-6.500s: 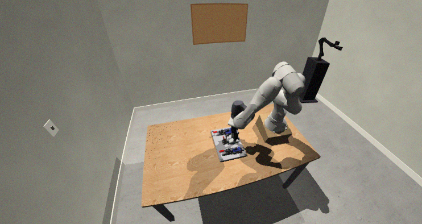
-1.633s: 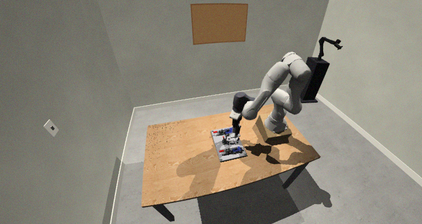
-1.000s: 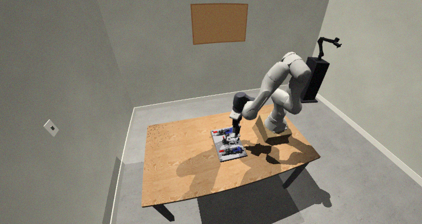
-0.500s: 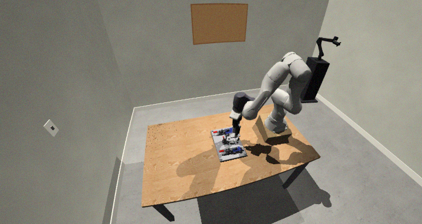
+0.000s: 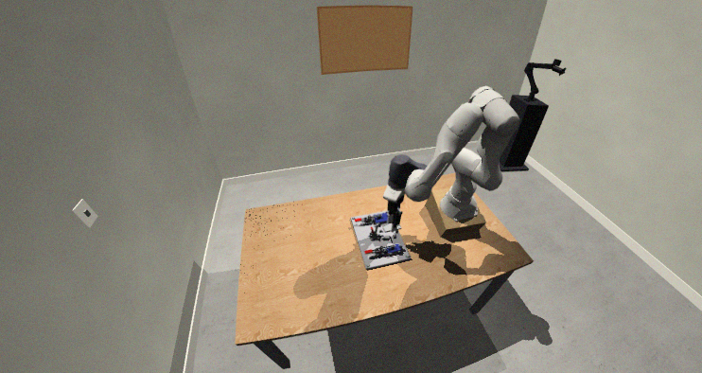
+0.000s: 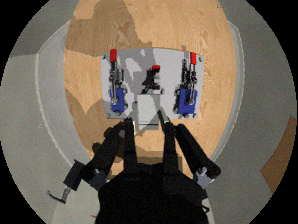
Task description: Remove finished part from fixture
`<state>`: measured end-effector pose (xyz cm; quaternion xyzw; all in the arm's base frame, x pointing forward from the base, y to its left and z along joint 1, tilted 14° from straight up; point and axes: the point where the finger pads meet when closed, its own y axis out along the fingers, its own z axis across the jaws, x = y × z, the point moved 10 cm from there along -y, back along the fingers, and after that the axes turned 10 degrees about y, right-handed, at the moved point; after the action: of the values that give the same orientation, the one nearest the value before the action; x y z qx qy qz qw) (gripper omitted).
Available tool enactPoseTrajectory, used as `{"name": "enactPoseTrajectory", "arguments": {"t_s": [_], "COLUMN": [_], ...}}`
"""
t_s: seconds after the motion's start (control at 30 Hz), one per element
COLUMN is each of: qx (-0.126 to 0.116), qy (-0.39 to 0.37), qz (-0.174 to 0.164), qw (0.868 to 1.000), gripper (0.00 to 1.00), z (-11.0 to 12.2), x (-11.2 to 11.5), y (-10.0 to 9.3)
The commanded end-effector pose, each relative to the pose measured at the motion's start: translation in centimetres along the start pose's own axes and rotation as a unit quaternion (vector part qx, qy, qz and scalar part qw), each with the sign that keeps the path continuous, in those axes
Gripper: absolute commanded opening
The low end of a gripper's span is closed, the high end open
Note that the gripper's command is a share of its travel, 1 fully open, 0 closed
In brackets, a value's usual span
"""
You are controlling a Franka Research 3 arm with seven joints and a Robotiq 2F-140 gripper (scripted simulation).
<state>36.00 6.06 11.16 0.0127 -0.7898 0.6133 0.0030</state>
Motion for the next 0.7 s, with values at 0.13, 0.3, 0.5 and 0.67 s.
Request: {"name": "enactPoseTrajectory", "arguments": {"t_s": [0.13,0.3,0.5,0.67], "qx": [0.002,0.002,0.002,0.002], "qy": [0.011,0.011,0.011,0.011], "qz": [0.001,0.001,0.001,0.001], "qw": [1.000,1.000,1.000,1.000], "gripper": [0.00,0.00,0.00,0.00], "z": [-1.7,-3.0,-5.3,-7.4], "x": [0.2,0.4,0.8,1.2], "y": [0.0,0.0,0.0,0.0]}}
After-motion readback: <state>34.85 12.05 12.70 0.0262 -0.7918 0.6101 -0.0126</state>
